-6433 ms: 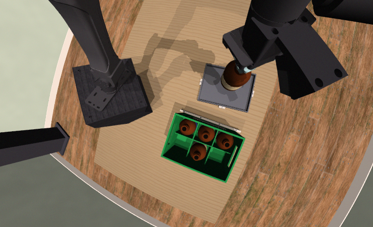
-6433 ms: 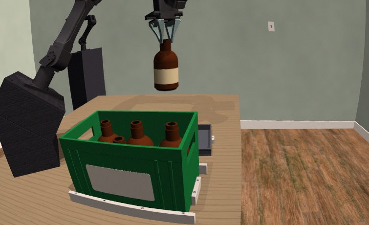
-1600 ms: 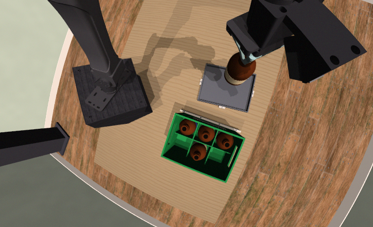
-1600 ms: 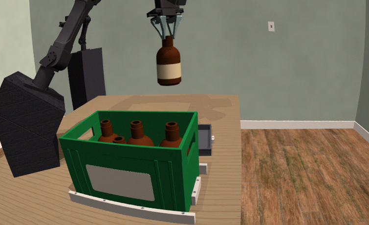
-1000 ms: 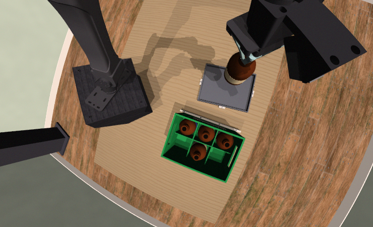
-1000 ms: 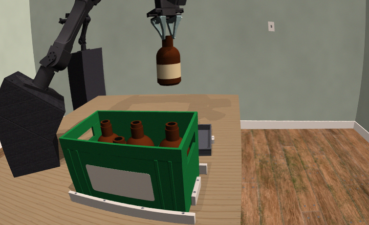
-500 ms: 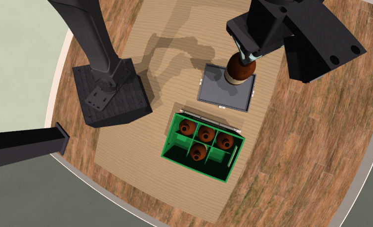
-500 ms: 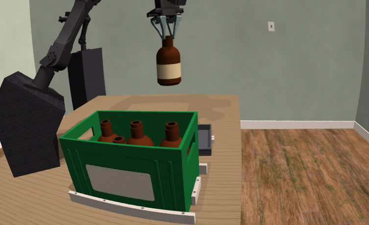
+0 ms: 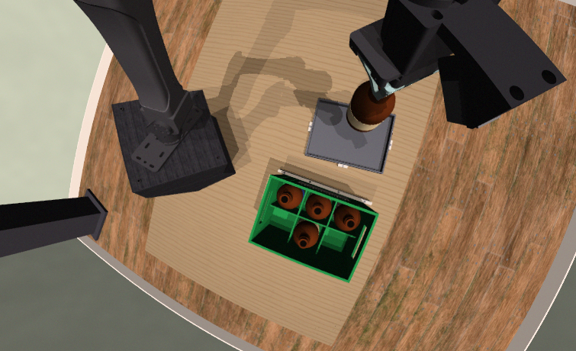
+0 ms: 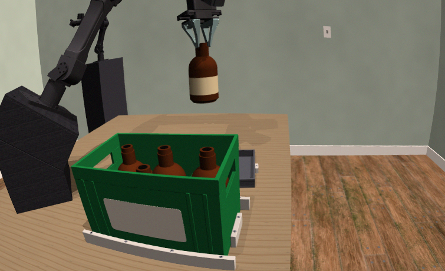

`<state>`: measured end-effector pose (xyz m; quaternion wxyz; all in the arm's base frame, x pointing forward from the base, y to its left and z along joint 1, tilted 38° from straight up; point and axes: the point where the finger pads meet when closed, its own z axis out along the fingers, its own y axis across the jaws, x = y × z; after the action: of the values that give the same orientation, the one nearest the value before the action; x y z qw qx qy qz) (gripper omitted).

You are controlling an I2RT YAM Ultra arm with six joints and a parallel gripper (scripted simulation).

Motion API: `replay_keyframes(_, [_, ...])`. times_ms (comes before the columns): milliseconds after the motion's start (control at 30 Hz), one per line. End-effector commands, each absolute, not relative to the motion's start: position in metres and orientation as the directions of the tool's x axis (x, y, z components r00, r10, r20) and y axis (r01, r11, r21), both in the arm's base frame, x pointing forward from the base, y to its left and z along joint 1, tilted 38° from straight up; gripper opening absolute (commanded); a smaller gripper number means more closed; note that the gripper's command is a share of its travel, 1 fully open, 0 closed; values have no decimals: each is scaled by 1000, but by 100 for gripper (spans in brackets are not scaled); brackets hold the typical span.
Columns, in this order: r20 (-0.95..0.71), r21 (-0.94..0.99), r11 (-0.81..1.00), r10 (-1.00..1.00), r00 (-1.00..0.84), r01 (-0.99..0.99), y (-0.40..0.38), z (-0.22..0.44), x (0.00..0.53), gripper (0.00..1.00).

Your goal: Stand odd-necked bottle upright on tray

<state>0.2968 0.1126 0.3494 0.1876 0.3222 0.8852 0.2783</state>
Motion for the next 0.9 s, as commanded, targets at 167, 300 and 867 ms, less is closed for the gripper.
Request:
replay_keyframes(167, [-199, 644, 628, 689, -697, 437, 108, 369, 298, 0])
replay_keyframes(300, [-203, 649, 627, 689, -695, 432, 108, 370, 298, 0])
replay_keyframes(867, [-211, 653, 625, 693, -690, 427, 106, 366, 301, 0])
